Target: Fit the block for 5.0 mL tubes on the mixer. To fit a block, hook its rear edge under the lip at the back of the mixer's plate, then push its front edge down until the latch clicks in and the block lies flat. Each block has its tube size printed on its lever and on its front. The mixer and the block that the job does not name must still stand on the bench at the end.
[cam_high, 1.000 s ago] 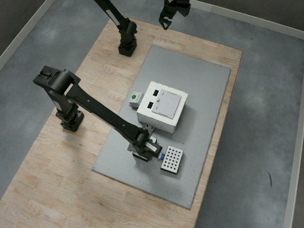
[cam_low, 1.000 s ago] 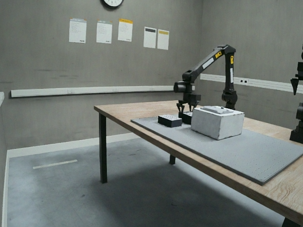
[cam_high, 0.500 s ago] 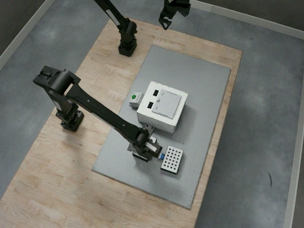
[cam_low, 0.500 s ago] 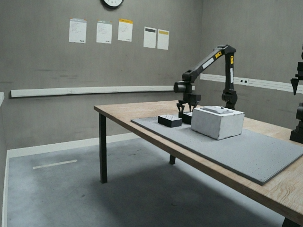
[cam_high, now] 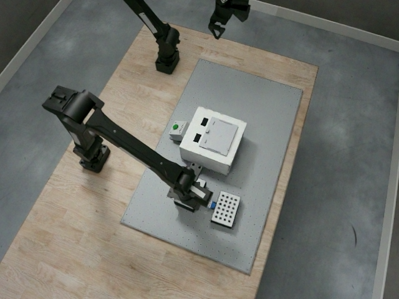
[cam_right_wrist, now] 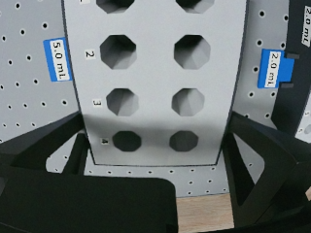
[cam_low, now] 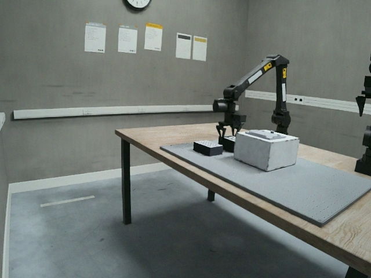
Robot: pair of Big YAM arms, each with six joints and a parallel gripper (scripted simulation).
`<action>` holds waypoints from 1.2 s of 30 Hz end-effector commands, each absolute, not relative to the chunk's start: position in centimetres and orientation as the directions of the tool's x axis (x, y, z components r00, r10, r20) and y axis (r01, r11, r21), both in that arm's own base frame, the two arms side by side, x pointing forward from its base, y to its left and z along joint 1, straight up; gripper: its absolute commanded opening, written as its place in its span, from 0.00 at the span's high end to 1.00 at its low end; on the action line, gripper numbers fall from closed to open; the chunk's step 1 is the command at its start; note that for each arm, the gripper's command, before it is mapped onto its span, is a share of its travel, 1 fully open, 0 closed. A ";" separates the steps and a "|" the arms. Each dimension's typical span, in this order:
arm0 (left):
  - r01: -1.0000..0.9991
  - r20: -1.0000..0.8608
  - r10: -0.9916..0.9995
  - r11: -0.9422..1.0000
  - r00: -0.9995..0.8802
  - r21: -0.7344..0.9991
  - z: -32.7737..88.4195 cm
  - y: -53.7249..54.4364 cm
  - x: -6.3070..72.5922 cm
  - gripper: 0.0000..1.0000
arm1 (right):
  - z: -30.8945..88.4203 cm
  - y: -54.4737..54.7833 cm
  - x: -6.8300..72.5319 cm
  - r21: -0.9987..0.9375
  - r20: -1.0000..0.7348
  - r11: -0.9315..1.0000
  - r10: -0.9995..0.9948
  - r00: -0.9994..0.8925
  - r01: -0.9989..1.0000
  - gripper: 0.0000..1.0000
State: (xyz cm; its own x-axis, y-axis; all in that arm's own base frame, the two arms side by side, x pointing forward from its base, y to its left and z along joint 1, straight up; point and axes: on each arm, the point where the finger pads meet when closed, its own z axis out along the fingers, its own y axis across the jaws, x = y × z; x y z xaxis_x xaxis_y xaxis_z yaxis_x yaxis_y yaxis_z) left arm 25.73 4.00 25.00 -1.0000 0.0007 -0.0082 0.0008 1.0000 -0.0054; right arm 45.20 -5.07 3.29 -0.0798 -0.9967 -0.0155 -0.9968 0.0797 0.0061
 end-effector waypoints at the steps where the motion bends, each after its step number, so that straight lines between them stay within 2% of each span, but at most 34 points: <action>1: -0.009 -0.046 -0.010 1.000 -0.999 -0.004 26.1 4.2 26.4 0.00 | 9.5 -5.9 50.3 -0.147 -0.019 0.077 -0.997 -0.075 -0.986 1.00; 36: -0.010 -0.050 -0.010 1.000 -0.999 -0.003 26.0 4.1 26.4 0.00 | 9.8 -5.8 50.2 -0.148 -0.018 0.074 -0.997 -0.073 -0.986 1.00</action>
